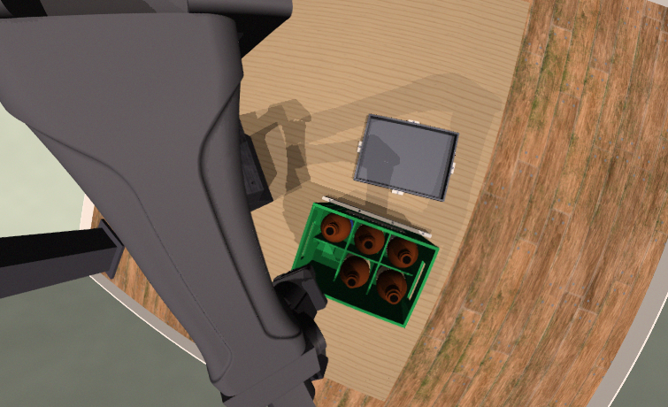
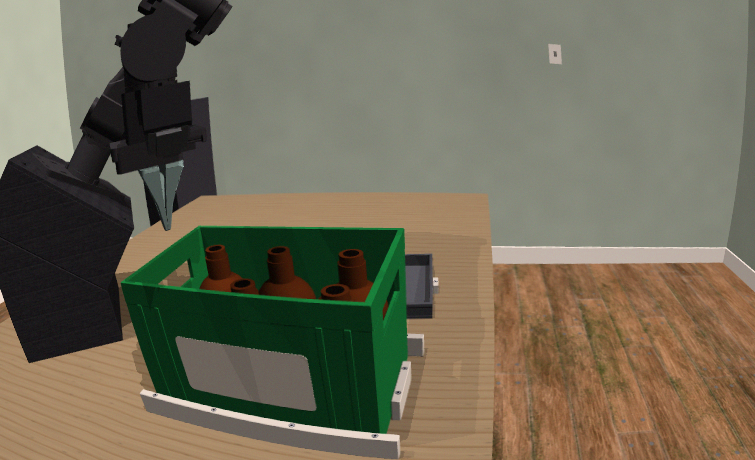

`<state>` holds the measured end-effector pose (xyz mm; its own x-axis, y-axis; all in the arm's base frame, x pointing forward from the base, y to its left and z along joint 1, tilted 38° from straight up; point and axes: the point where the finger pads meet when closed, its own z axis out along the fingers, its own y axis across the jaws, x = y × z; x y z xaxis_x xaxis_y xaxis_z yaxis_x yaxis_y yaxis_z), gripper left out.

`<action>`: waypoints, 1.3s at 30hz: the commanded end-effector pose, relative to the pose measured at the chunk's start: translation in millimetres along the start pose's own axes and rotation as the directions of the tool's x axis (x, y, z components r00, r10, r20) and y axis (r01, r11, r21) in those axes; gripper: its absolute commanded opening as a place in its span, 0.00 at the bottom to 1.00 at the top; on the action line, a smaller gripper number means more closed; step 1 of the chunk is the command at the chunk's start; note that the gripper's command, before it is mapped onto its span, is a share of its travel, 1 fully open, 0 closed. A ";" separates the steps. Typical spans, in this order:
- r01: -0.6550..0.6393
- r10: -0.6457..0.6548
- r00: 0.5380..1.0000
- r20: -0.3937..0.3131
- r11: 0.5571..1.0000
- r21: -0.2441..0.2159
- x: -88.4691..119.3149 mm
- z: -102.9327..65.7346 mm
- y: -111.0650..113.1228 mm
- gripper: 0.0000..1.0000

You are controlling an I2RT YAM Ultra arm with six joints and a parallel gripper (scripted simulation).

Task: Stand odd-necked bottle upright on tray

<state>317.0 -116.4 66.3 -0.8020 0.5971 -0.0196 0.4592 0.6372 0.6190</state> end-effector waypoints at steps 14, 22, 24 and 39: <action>0.018 -0.018 0.998 0.061 1.000 -0.002 -11.6 -19.7 3.7 0.00; 0.018 -0.018 0.998 0.061 1.000 -0.002 -11.6 -19.7 3.7 0.00; 0.015 -0.015 0.998 0.061 1.000 -0.002 -11.3 -19.7 4.3 0.00; 0.009 -0.009 0.999 0.031 1.000 0.002 62.1 -5.6 65.8 0.00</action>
<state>297.0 -34.8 109.3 -0.8276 0.5584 -0.0577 0.4072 0.6679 0.6229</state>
